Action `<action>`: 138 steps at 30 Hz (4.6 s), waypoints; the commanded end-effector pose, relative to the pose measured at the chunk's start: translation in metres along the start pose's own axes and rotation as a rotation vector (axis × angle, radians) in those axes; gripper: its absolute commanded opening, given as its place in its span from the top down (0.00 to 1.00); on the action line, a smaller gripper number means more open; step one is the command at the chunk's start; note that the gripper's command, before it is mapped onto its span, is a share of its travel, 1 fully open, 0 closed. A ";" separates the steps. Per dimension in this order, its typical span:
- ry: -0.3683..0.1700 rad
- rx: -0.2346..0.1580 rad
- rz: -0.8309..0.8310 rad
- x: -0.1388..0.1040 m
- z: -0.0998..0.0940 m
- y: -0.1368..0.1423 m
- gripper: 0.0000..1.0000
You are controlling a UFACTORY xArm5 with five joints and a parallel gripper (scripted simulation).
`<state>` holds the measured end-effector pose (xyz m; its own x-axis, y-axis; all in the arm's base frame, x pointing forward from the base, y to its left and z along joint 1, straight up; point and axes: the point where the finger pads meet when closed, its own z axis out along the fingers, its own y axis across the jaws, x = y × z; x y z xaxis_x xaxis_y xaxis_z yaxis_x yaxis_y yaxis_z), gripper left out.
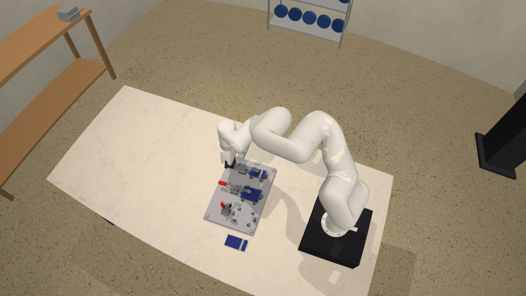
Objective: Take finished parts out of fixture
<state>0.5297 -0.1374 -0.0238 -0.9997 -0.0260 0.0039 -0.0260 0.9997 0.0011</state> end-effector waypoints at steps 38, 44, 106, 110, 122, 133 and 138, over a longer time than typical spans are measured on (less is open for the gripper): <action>-0.004 0.001 0.000 -0.001 -0.004 0.000 1.00; -0.004 0.001 0.000 0.000 -0.007 0.000 1.00; -0.004 0.001 0.000 0.032 -0.034 0.000 1.00; -0.004 0.001 0.000 0.035 -0.034 0.000 1.00; -0.004 0.001 0.000 0.041 -0.035 0.000 1.00; -0.004 0.001 0.000 0.045 -0.035 0.000 1.00; -0.004 0.001 0.000 0.046 -0.035 0.000 1.00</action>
<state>0.4848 -0.1384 0.0108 -0.9996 -0.0266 0.0001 -0.0266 0.9996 0.0002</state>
